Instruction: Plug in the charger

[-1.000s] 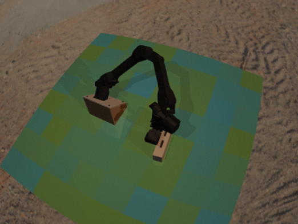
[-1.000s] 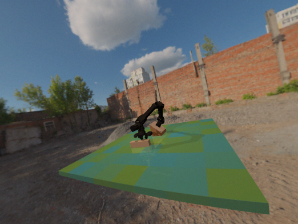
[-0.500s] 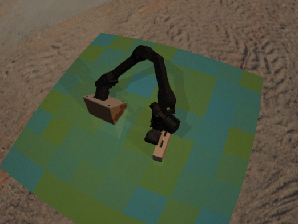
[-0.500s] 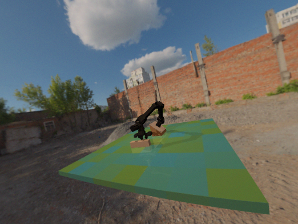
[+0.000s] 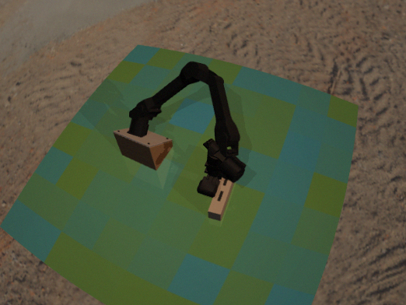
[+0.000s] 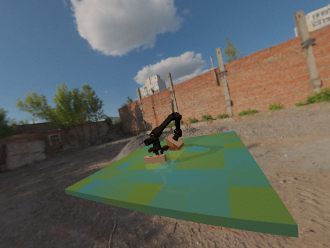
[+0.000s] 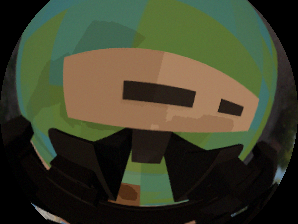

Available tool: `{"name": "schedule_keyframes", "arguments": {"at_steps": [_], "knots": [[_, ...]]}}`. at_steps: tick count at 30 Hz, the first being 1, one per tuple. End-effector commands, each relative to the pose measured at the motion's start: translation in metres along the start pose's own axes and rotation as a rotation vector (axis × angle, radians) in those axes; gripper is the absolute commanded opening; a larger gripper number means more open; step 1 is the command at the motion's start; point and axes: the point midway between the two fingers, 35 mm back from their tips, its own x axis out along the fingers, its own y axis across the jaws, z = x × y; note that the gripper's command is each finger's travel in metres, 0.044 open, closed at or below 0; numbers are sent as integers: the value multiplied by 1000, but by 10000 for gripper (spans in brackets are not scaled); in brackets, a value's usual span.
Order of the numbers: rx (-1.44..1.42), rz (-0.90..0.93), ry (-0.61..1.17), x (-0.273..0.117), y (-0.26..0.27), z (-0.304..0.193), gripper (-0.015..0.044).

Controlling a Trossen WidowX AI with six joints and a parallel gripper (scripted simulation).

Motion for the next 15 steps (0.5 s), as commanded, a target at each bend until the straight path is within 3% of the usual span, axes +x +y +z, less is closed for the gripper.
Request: {"name": "schedule_keyframes", "arguments": {"at_steps": [1, 15], "knots": [[-18, -2, -18, -2, 1, 6, 0], [-18, -2, -18, -4, 1, 7, 0]]}}
